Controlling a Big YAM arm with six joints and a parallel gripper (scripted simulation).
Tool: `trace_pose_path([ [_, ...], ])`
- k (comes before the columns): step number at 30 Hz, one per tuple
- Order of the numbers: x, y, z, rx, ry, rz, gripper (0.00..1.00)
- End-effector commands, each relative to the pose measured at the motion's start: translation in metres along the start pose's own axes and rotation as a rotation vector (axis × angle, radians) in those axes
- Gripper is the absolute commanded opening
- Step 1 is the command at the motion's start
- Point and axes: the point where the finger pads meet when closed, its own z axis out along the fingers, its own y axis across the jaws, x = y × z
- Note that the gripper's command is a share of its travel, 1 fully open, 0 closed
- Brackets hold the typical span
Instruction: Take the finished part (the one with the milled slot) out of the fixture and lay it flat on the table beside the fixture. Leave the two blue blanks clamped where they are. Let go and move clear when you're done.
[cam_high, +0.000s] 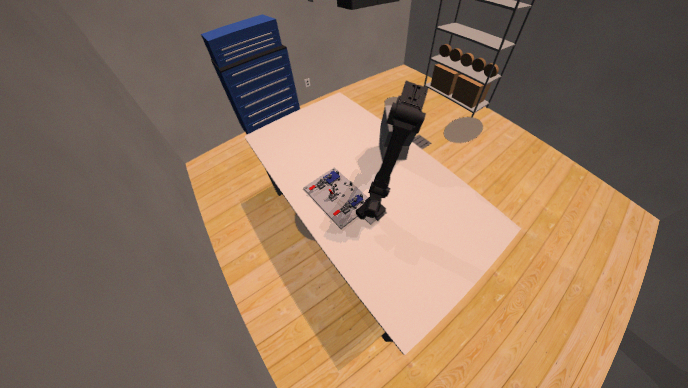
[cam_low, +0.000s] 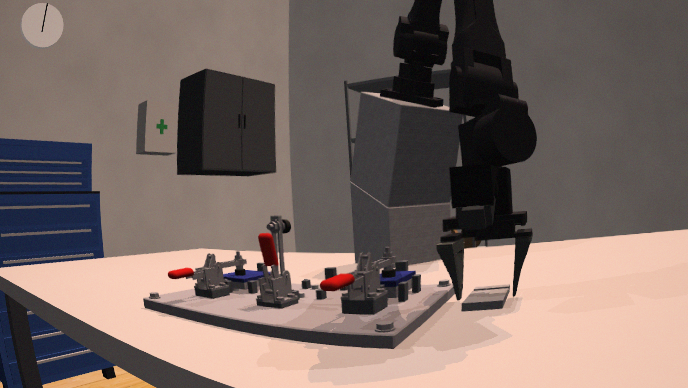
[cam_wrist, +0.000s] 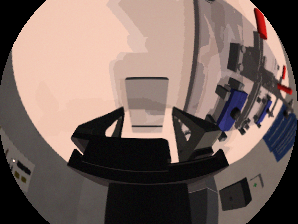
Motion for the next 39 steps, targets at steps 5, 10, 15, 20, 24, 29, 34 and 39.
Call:
trace_pose_path([
  [5, -0.008, -0.001, -0.025, -0.004, -0.017, 0.003, 0.74],
  [10, -0.008, -0.001, -0.038, -0.005, -0.016, 0.001, 0.74],
  [15, -0.007, -0.001, -0.054, -0.005, -0.016, 0.0, 0.74],
  [20, -0.007, -0.001, -0.074, -0.005, -0.016, 0.0, 0.74],
  [24, -0.006, -0.001, -0.089, -0.005, -0.016, 0.0, 0.74],
  [29, -0.008, 0.006, -0.098, -0.011, -0.021, -0.011, 0.74],
  [34, -0.006, -0.002, -0.107, -0.005, -0.017, 0.0, 0.74],
  [39, -0.011, 0.004, -0.11, -0.013, -0.028, -0.007, 0.74],
])
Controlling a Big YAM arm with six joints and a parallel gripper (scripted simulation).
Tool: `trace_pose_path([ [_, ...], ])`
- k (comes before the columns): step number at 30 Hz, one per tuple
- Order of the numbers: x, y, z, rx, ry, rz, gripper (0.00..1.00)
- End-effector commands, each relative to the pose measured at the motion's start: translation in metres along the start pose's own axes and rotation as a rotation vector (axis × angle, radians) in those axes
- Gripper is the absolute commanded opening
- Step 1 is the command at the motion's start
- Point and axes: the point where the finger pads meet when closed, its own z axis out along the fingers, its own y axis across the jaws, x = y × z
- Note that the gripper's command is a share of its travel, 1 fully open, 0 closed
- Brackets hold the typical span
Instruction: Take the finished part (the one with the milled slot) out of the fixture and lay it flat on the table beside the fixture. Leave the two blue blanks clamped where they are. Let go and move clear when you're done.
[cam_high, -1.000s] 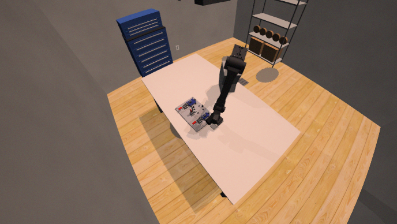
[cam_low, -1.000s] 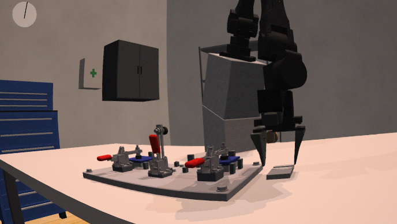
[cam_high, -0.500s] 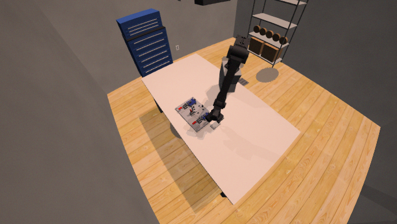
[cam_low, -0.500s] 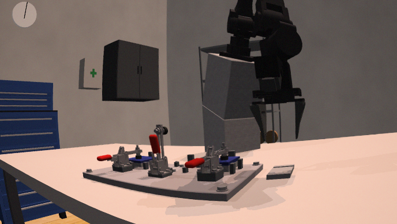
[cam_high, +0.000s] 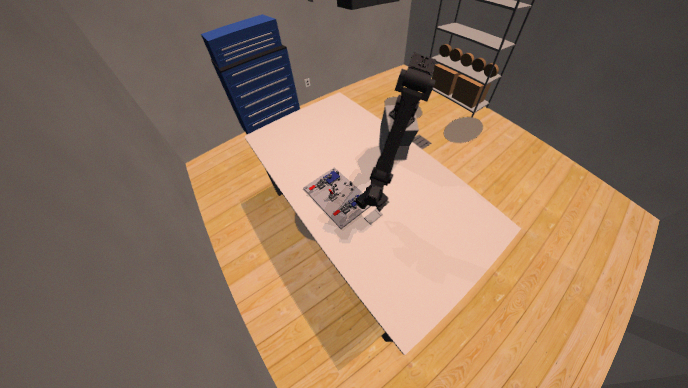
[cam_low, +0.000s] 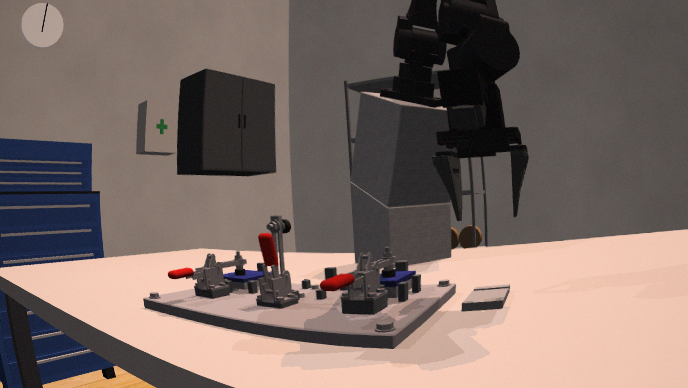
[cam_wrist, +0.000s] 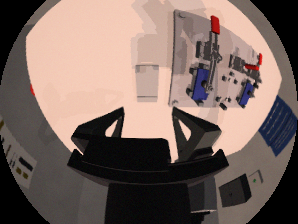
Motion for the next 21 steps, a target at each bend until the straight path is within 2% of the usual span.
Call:
trace_pose_path([
  [1, -0.0126, 0.0044, -0.015, -0.016, -0.032, -0.012, 0.74],
  [21, -0.0176, 0.0048, -0.0196, -0.021, -0.041, -0.013, 0.74],
])
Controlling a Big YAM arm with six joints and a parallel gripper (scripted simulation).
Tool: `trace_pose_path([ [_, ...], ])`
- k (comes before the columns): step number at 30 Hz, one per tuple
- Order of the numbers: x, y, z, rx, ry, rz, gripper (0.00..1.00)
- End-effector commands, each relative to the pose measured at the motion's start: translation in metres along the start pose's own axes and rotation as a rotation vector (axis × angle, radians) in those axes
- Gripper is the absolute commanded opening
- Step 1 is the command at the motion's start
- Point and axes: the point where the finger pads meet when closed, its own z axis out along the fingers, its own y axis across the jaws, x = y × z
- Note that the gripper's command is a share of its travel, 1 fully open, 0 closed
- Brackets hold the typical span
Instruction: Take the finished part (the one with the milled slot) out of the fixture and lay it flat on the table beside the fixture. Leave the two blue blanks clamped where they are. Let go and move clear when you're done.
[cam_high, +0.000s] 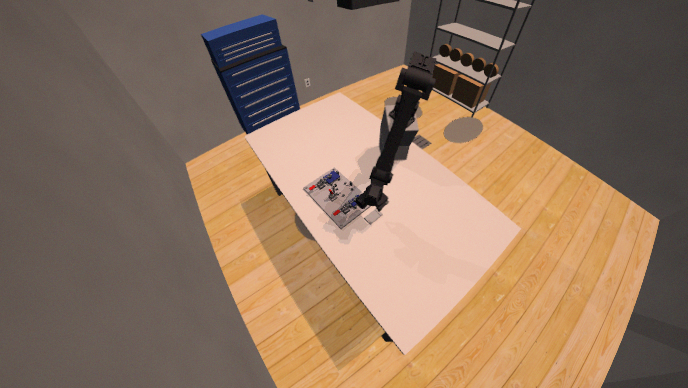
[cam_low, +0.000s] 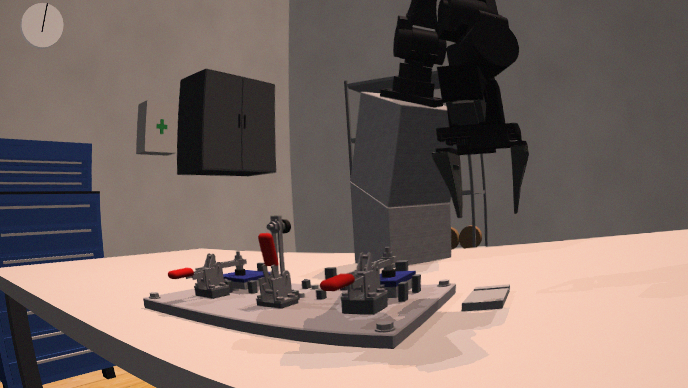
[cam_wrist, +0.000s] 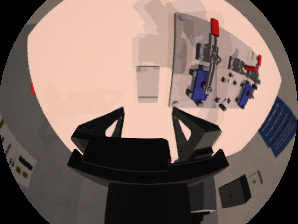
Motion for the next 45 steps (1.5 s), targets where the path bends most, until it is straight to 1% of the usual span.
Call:
trace_pose_path([
  [1, -0.015, 0.0036, -0.0156, -0.016, -0.034, -0.008, 0.74],
  [45, -0.0192, 0.0063, -0.0172, -0.021, -0.042, -0.01, 0.74],
])
